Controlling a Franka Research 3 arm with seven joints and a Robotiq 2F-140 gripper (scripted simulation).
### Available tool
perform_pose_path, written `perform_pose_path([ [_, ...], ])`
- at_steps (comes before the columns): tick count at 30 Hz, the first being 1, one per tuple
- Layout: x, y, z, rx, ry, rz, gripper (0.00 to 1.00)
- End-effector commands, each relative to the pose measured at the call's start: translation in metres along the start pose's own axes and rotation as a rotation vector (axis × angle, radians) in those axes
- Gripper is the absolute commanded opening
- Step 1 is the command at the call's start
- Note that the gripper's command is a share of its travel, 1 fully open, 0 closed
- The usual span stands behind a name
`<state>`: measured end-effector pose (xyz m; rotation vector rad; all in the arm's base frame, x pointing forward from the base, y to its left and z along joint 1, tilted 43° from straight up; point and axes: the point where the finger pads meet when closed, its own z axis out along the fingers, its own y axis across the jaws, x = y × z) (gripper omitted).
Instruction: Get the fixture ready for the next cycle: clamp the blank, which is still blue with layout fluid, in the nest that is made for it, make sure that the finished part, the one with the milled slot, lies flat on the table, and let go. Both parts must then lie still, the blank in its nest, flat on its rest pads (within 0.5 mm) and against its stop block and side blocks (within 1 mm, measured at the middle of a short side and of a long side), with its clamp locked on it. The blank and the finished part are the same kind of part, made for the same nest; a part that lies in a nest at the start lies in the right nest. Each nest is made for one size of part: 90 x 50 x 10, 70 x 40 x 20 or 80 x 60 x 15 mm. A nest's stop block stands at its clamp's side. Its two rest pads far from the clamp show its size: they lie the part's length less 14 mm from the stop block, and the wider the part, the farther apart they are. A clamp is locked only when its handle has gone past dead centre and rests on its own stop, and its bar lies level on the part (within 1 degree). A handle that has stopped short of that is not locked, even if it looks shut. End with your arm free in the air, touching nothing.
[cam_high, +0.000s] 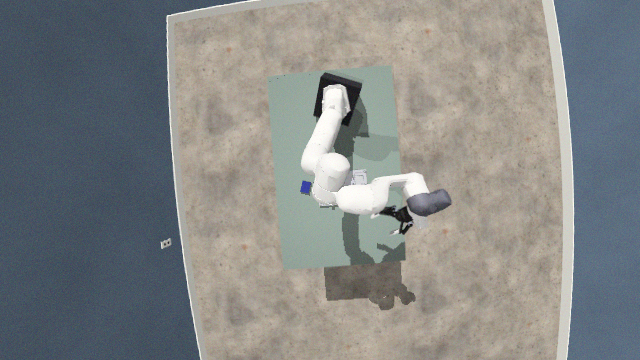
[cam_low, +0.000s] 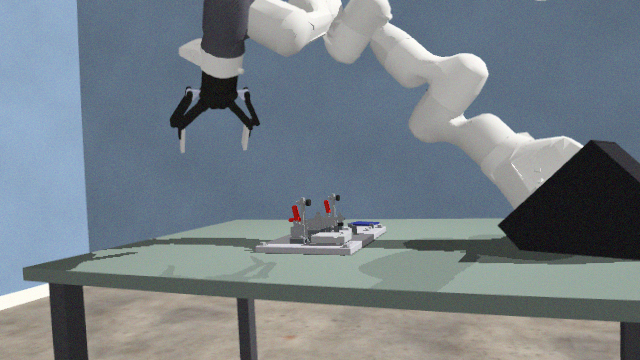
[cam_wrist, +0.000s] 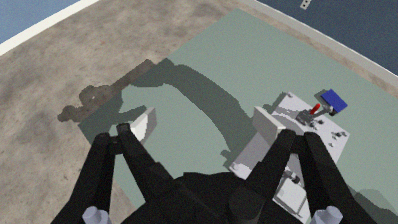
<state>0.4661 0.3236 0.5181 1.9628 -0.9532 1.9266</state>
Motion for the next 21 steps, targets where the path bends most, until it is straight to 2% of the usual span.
perform_pose_path([
  [1, -0.006, 0.005, 0.0, 0.005, -0.04, -0.092, 1.0],
  [4, -0.006, 0.005, 0.0, 0.005, -0.04, -0.092, 1.0],
  [5, -0.01, 0.023, 0.001, 0.007, -0.098, -0.154, 1.0],
  [10, -0.01, 0.023, 0.001, 0.007, -0.098, -0.154, 1.0],
  [11, -0.015, 0.042, 0.001, 0.012, -0.156, -0.213, 1.0],
  [18, -0.015, 0.042, 0.001, 0.012, -0.156, -0.213, 1.0],
  [19, -0.021, 0.06, 0.0, 0.021, -0.212, -0.271, 1.0],
  [21, -0.021, 0.06, 0.0, 0.021, -0.212, -0.271, 1.0],
])
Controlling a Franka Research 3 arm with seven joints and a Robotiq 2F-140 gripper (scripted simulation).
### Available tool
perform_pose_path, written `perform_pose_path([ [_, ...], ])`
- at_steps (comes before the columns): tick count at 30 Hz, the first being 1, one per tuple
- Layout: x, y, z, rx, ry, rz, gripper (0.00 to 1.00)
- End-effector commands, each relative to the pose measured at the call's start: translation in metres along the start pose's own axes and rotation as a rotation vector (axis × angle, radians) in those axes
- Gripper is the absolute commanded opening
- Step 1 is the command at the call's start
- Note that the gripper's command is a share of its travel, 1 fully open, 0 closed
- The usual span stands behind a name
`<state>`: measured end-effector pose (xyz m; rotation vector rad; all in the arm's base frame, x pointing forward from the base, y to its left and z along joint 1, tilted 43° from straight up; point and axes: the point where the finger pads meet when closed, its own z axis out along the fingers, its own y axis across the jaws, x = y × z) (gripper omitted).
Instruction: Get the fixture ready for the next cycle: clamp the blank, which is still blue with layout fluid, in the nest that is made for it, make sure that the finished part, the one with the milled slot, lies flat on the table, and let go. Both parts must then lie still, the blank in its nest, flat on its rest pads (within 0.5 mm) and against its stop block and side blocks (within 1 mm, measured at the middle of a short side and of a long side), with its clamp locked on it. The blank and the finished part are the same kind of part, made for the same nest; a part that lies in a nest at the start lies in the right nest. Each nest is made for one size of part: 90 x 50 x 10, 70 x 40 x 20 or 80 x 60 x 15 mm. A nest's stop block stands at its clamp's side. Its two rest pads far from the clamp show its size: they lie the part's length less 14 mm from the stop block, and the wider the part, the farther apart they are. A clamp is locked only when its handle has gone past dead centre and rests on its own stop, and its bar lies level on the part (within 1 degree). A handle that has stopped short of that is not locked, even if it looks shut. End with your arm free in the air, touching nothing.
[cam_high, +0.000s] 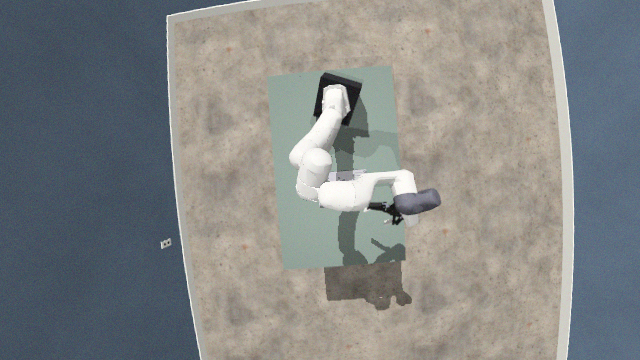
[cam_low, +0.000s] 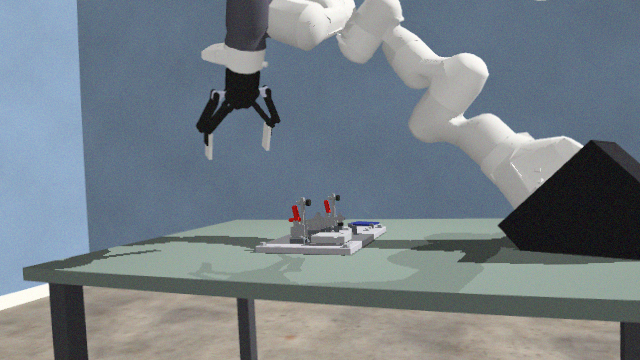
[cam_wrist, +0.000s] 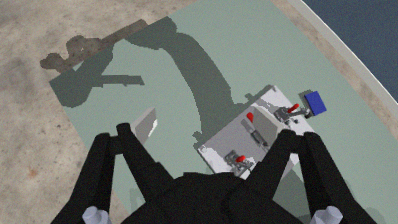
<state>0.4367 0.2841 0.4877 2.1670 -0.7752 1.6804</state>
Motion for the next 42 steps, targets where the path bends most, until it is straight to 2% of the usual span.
perform_pose_path([
  [1, -0.007, 0.003, -0.001, 0.013, -0.035, -0.086, 1.0],
  [2, -0.007, 0.003, -0.001, 0.013, -0.035, -0.086, 1.0],
  [3, -0.017, 0.02, -0.001, 0.026, -0.088, -0.141, 1.0],
  [8, -0.017, 0.02, -0.001, 0.026, -0.088, -0.141, 1.0],
  [9, -0.027, 0.035, -0.002, 0.042, -0.138, -0.194, 1.0],
  [14, -0.027, 0.035, -0.002, 0.042, -0.138, -0.194, 1.0],
  [15, -0.038, 0.05, -0.003, 0.06, -0.185, -0.244, 1.0],
  [18, -0.038, 0.05, -0.003, 0.06, -0.185, -0.244, 1.0],
  [19, -0.049, 0.064, -0.005, 0.081, -0.229, -0.291, 1.0],
  [22, -0.049, 0.064, -0.005, 0.081, -0.229, -0.291, 1.0],
  [23, -0.06, 0.077, -0.007, 0.102, -0.269, -0.334, 1.0],
  [26, -0.06, 0.077, -0.007, 0.102, -0.269, -0.334, 1.0],
  [27, -0.071, 0.089, -0.009, 0.124, -0.306, -0.374, 1.0],
  [31, -0.071, 0.089, -0.009, 0.124, -0.306, -0.374, 1.0],
  [34, -0.091, 0.11, -0.014, 0.169, -0.37, -0.444, 1.0],
  [42, -0.122, 0.14, -0.023, 0.245, -0.458, -0.544, 1.0],
])
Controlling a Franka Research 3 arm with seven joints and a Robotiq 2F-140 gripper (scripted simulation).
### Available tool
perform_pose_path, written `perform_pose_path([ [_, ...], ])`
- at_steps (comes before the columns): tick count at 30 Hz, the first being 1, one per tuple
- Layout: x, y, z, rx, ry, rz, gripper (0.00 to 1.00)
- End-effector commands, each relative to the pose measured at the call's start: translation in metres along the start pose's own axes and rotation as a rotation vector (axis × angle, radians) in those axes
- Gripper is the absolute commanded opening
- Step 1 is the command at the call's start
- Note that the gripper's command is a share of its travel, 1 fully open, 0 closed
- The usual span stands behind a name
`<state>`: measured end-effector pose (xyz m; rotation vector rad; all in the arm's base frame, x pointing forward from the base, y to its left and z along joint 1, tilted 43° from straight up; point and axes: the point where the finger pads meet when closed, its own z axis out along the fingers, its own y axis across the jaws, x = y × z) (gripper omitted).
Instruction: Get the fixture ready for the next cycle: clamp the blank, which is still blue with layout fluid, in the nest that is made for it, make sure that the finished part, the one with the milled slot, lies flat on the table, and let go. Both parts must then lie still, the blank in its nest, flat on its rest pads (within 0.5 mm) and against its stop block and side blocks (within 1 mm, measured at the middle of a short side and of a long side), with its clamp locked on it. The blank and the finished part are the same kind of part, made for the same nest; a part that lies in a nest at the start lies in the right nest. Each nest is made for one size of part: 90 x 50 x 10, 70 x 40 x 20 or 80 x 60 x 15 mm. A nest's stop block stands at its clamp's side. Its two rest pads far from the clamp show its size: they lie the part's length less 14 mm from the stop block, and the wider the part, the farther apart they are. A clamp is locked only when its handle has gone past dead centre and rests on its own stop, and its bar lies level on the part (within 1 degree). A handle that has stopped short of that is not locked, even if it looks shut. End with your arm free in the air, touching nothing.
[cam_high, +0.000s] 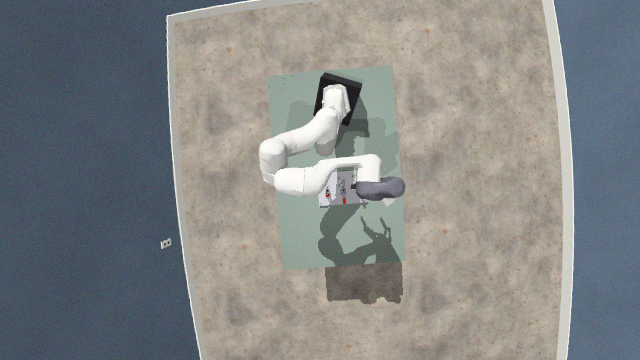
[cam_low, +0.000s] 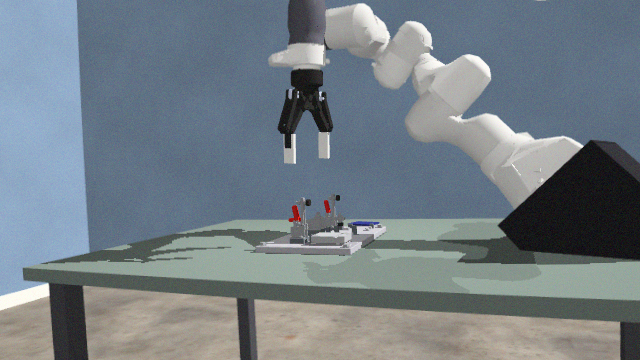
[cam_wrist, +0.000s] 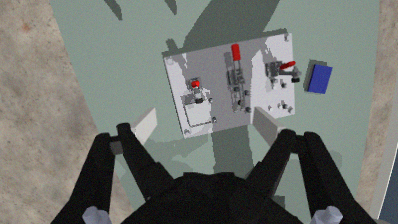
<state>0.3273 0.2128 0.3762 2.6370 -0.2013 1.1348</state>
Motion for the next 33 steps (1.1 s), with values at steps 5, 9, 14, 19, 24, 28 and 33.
perform_pose_path([
  [5, -0.039, 0.007, 0.002, 0.071, -0.073, -0.173, 1.0],
  [9, -0.046, 0.008, 0.002, 0.083, -0.084, -0.188, 1.0],
  [14, -0.047, 0.008, 0.002, 0.085, -0.086, -0.191, 1.0],
  [19, -0.047, 0.008, 0.002, 0.085, -0.086, -0.191, 1.0],
  [24, -0.047, 0.008, 0.002, 0.085, -0.086, -0.191, 1.0],
  [28, -0.047, 0.008, 0.002, 0.085, -0.086, -0.191, 0.28],
  [33, -0.047, 0.008, 0.002, 0.085, -0.086, -0.191, 0.28],
])
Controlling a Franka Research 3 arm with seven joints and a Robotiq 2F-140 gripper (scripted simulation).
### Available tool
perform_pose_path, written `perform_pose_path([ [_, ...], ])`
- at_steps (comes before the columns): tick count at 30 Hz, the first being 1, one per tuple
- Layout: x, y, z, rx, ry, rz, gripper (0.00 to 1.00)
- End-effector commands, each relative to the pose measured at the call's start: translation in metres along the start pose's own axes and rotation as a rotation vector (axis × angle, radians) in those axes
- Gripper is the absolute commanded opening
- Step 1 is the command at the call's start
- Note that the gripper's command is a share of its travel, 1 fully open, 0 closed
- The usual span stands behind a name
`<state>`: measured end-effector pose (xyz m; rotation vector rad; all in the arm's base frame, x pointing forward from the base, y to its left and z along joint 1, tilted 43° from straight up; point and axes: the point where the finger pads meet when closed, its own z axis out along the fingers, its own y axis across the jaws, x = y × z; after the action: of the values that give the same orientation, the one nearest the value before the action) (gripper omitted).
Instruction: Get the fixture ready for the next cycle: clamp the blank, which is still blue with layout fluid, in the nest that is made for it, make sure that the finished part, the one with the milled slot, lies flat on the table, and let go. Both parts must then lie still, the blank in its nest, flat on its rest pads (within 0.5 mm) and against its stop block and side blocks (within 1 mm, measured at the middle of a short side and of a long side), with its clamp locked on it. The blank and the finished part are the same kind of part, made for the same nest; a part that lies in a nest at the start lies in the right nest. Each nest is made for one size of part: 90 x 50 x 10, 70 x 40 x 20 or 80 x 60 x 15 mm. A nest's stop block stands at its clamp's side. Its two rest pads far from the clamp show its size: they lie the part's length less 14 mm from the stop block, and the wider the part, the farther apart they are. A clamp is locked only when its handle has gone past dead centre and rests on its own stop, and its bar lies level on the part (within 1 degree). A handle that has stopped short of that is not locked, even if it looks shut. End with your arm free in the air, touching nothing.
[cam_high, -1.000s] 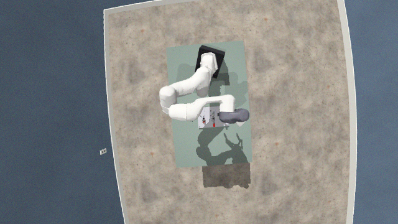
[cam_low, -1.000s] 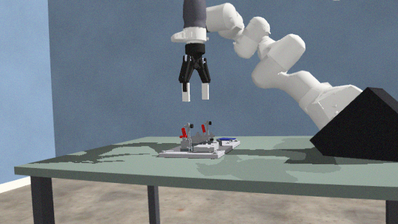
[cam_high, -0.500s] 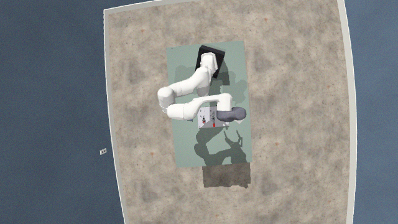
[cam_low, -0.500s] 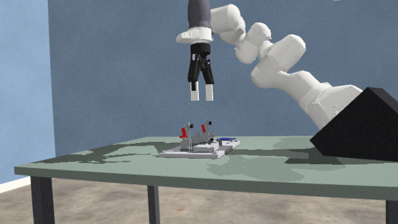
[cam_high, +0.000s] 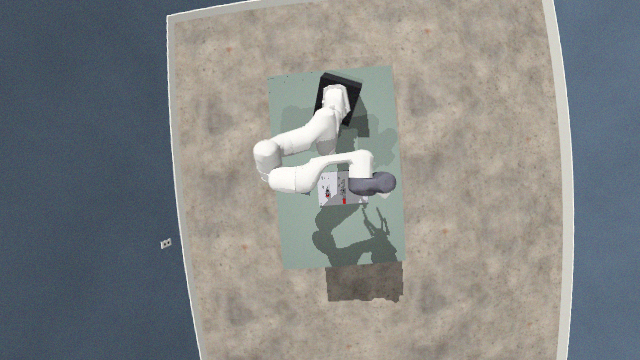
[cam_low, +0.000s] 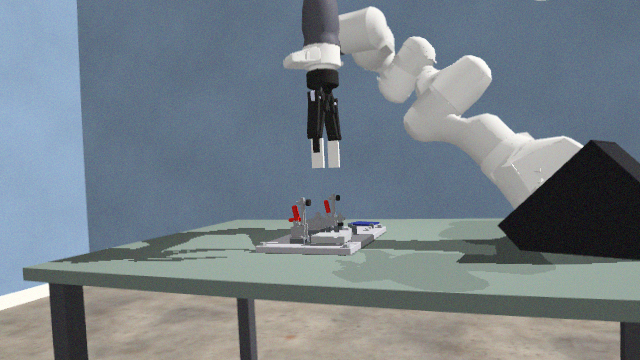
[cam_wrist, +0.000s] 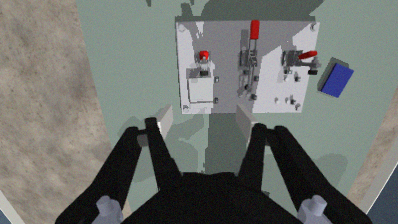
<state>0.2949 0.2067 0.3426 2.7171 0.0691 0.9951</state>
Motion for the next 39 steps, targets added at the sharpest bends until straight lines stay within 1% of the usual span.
perform_pose_path([
  [1, -0.001, 0.001, 0.001, -0.002, -0.001, -0.011, 0.28],
  [28, -0.001, 0.001, 0.001, -0.002, -0.001, -0.011, 0.28],
  [29, -0.001, 0.001, 0.001, -0.002, -0.001, -0.011, 0.58],
  [30, -0.001, 0.001, 0.002, -0.003, 0.0, -0.011, 0.58],
  [33, -0.001, 0.001, 0.016, -0.003, 0.001, -0.01, 0.58],
  [37, -0.001, 0.001, 0.05, -0.003, 0.001, -0.01, 0.58],
  [39, -0.001, 0.001, 0.063, -0.003, 0.001, -0.01, 0.58],
])
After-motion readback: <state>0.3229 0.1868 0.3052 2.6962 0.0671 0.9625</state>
